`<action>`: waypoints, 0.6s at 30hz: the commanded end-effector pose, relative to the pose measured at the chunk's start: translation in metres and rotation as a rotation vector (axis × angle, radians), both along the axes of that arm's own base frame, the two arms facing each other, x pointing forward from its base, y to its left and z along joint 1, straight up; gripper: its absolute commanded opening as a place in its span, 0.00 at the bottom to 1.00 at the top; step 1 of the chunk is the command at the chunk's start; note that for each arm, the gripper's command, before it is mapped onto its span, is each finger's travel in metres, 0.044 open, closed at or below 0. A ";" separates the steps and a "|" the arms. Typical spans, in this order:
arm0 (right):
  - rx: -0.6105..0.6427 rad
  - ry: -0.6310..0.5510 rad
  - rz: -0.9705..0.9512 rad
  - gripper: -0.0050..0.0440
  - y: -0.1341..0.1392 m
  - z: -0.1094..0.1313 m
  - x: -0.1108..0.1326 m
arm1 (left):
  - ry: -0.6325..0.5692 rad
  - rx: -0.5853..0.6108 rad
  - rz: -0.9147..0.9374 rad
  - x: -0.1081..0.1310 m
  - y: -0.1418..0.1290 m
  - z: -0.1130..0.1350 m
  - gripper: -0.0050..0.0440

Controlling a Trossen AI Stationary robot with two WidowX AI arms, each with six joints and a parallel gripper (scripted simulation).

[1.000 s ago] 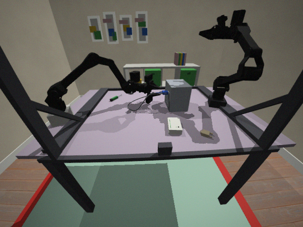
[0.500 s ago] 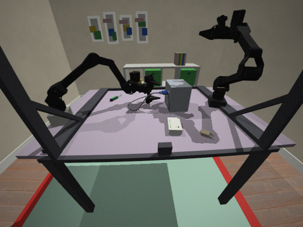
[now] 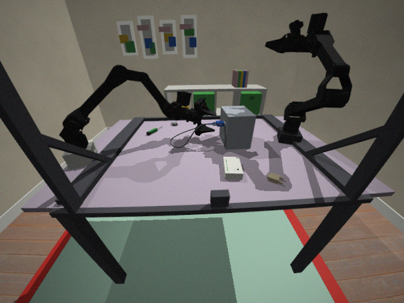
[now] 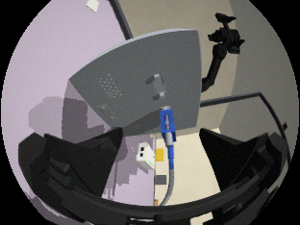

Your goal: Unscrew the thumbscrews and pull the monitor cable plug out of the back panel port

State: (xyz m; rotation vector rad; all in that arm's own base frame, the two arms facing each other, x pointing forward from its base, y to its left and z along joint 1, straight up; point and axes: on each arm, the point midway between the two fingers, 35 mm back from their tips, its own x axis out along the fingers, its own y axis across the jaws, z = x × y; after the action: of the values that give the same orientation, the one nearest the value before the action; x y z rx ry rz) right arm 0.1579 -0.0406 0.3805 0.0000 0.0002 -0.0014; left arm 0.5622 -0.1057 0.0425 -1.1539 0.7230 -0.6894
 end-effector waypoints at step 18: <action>-0.006 -0.001 0.001 1.00 0.001 0.003 0.000 | -0.131 0.312 -0.034 -0.006 -0.004 0.027 0.71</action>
State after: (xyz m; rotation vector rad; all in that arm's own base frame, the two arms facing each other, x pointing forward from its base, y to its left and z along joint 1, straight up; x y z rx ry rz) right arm 0.1579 -0.0406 0.3805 0.0000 0.0002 -0.0014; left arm 0.5530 -0.1096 0.0504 -0.8292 0.7462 -0.6367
